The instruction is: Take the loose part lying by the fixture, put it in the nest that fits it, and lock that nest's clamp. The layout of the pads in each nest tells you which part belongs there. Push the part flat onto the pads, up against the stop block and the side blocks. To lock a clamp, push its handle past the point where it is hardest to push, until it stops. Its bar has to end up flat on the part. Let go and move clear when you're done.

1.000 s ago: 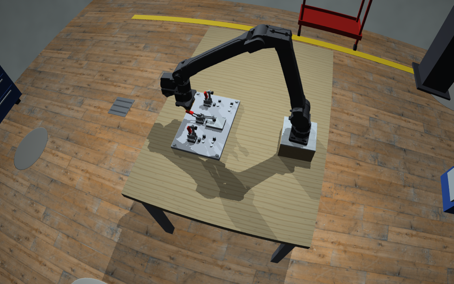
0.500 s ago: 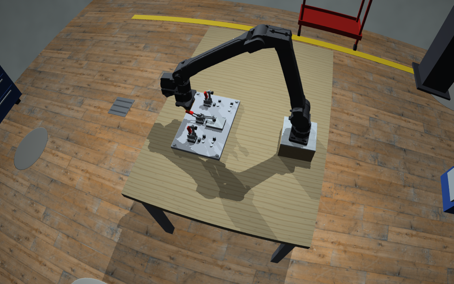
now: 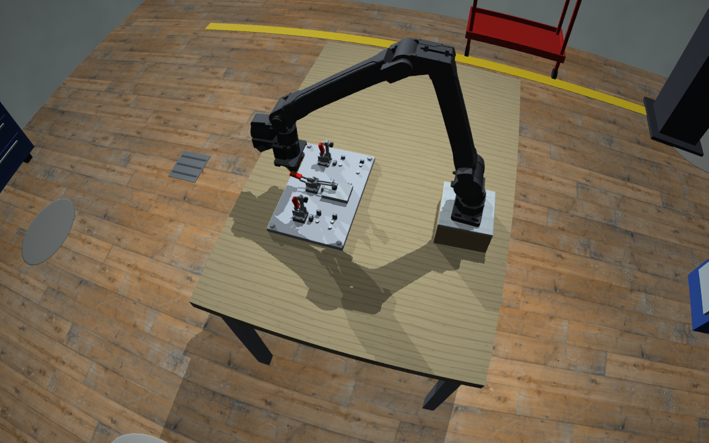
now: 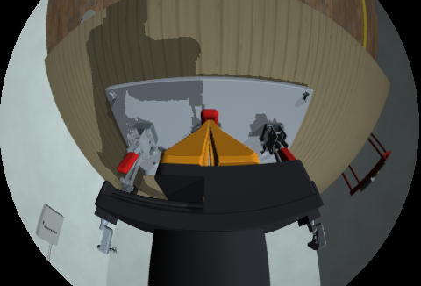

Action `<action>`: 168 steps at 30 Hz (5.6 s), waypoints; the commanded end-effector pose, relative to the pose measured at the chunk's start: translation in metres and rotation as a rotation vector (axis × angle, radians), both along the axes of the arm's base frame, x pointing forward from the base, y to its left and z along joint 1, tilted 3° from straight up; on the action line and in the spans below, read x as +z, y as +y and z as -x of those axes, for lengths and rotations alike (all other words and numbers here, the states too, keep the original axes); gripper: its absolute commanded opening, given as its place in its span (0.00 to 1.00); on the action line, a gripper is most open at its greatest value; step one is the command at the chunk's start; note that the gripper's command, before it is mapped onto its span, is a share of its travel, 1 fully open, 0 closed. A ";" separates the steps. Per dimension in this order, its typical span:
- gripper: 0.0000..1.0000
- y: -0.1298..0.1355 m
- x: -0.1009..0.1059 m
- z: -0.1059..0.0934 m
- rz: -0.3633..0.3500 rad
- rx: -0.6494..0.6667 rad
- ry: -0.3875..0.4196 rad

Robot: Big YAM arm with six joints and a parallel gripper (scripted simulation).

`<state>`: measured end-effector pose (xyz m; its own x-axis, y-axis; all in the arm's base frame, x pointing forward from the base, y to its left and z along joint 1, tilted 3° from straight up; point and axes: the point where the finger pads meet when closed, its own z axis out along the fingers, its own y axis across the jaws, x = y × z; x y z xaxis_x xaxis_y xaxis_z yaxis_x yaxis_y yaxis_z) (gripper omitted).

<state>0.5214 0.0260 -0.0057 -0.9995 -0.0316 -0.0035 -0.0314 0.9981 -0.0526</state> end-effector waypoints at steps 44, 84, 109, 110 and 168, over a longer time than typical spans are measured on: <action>0.00 0.004 0.000 -0.007 0.002 -0.006 -0.019; 0.00 0.003 -0.009 -0.004 0.003 -0.007 -0.010; 0.00 0.003 -0.004 -0.007 0.002 -0.007 -0.019; 0.00 0.003 -0.004 -0.007 0.002 -0.007 -0.019; 0.00 0.002 -0.008 -0.006 0.002 -0.007 -0.017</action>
<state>0.5214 0.0260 -0.0157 -0.9995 -0.0316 -0.0035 -0.0314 0.9981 -0.0526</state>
